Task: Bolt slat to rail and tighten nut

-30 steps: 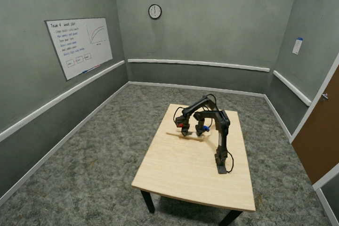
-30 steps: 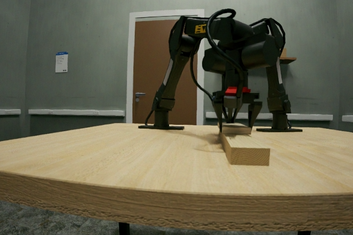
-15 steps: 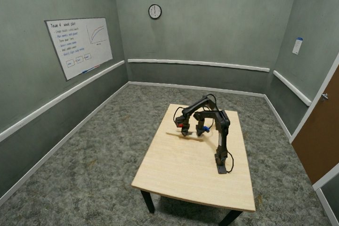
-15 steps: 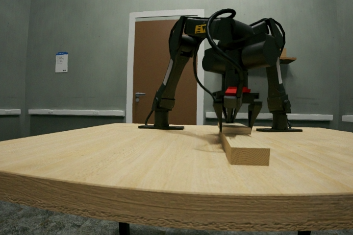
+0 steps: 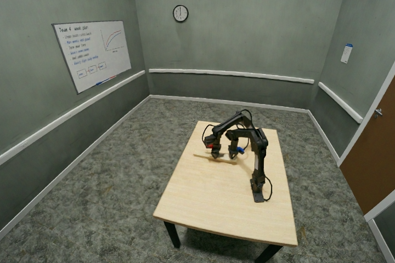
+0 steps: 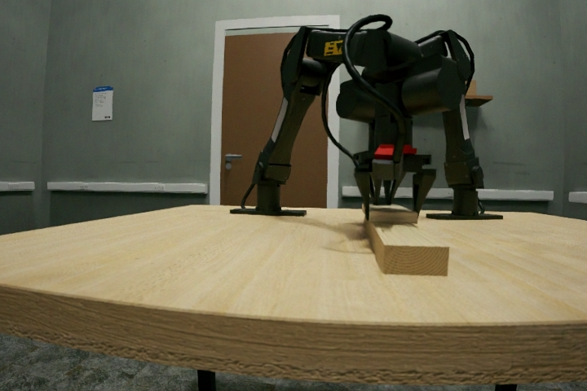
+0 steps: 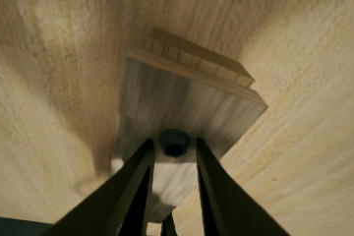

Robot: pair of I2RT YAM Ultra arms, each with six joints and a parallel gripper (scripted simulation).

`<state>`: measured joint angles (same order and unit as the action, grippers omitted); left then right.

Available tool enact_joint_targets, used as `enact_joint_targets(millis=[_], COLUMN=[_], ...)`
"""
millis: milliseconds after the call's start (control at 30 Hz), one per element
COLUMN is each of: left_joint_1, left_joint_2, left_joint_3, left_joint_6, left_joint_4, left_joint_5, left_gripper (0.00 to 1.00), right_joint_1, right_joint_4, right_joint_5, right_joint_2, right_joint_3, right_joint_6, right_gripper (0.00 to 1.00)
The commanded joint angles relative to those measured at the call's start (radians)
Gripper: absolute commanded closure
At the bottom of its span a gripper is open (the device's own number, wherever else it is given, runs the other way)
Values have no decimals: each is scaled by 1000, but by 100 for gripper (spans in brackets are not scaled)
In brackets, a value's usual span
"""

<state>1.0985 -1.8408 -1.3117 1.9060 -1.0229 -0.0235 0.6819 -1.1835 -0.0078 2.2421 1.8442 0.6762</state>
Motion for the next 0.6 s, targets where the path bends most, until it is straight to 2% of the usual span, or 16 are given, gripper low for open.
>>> enact_joint_targets(millis=[0, 500, 567], left_joint_1=[0, 0, 0], left_joint_2=[6, 6, 6], left_joint_3=[-4, -4, -7], left_joint_6=[0, 0, -59], left_joint_4=[0, 3, -2], left_joint_5=[0, 0, 2], left_gripper=[66, 66, 66], right_joint_1=[0, 0, 0], right_joint_4=[1, 1, 1], right_joint_5=[2, 2, 2], right_joint_2=[-9, -9, -9], right_joint_3=[5, 5, 5], right_joint_6=[0, 0, 0], right_gripper=[28, 28, 28])
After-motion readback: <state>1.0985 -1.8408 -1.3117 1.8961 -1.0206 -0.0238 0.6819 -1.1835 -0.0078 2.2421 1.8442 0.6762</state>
